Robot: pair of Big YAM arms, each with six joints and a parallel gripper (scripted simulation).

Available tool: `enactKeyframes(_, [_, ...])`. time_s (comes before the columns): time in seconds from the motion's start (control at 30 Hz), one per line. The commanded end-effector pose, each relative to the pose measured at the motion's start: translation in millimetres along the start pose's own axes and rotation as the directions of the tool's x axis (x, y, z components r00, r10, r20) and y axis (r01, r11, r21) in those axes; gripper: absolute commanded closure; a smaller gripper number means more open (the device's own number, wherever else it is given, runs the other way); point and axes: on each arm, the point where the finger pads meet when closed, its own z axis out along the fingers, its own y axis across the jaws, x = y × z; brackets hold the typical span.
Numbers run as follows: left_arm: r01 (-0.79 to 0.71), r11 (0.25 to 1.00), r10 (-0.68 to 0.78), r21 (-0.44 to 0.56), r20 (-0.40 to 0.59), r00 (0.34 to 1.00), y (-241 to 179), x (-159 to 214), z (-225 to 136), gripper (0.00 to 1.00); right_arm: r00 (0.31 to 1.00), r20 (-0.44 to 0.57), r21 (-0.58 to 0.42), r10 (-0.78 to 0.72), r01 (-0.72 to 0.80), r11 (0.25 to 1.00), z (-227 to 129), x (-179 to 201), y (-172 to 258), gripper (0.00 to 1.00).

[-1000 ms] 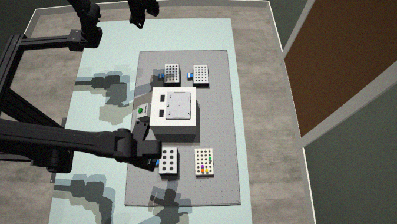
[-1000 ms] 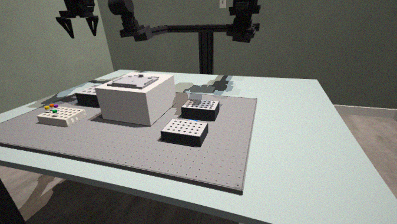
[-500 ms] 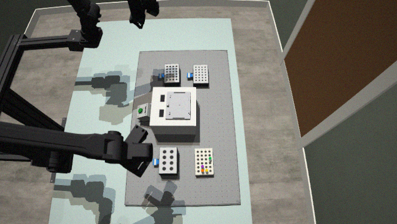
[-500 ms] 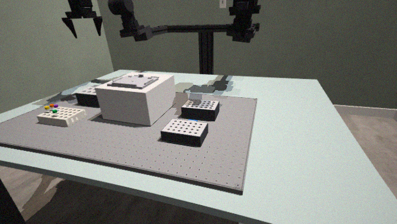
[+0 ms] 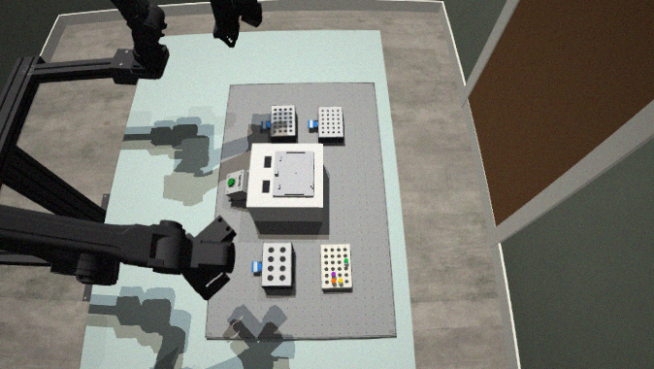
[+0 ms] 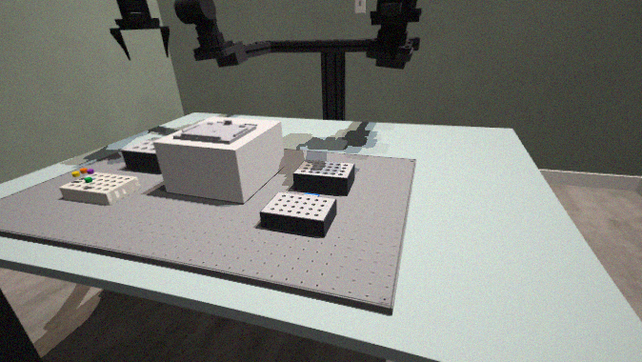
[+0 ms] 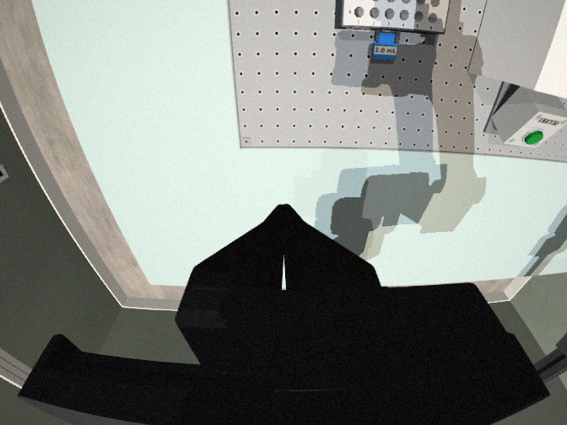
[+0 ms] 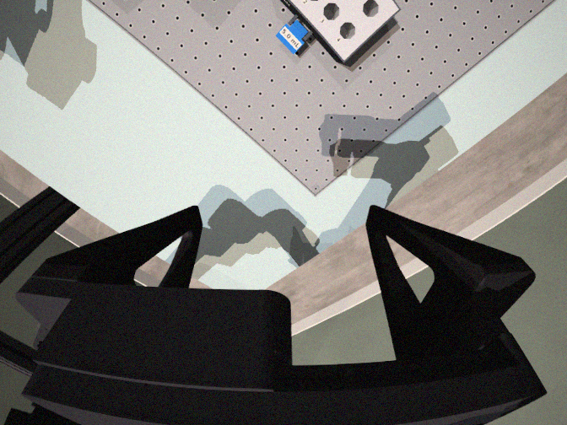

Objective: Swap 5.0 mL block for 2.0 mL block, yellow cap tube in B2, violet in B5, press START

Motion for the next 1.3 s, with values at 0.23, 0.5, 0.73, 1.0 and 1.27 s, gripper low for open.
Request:
enactKeyframes(0.23, [-0.022,1.0,0.022,-0.001,0.047,0.999,-1,-18,-10,1.0,0.978,0.035,0.029,0.205,-0.206,0.978,-9,8,-1,0.0])
enactKeyframes(0.5, [-0.022,1.0,0.022,0.0,0.047,0.999,-1,-18,-10,1.0,0.932,0.032,0.014,0.361,-0.362,0.932,-8,14,5,0.0])
enactKeyframes(0.73, [-0.022,1.0,0.022,0.0,0.047,0.999,-1,-18,-10,1.0,0.879,0.046,0.026,0.475,-0.477,0.879,-10,5,-4,0.0])
enactKeyframes(1.0, [-0.021,1.0,0.021,0.0,0.048,0.999,-1,-18,-10,1.0,0.808,0.047,0.018,0.587,-0.588,0.808,-8,4,-4,0.0])
enactKeyframes(1.27, [-0.199,0.98,0.199,-0.013,0.061,0.978,-28,-62,-12,0.0,0.7,0.054,0.015,0.712,-0.713,0.701,-9,3,-5,0.0])
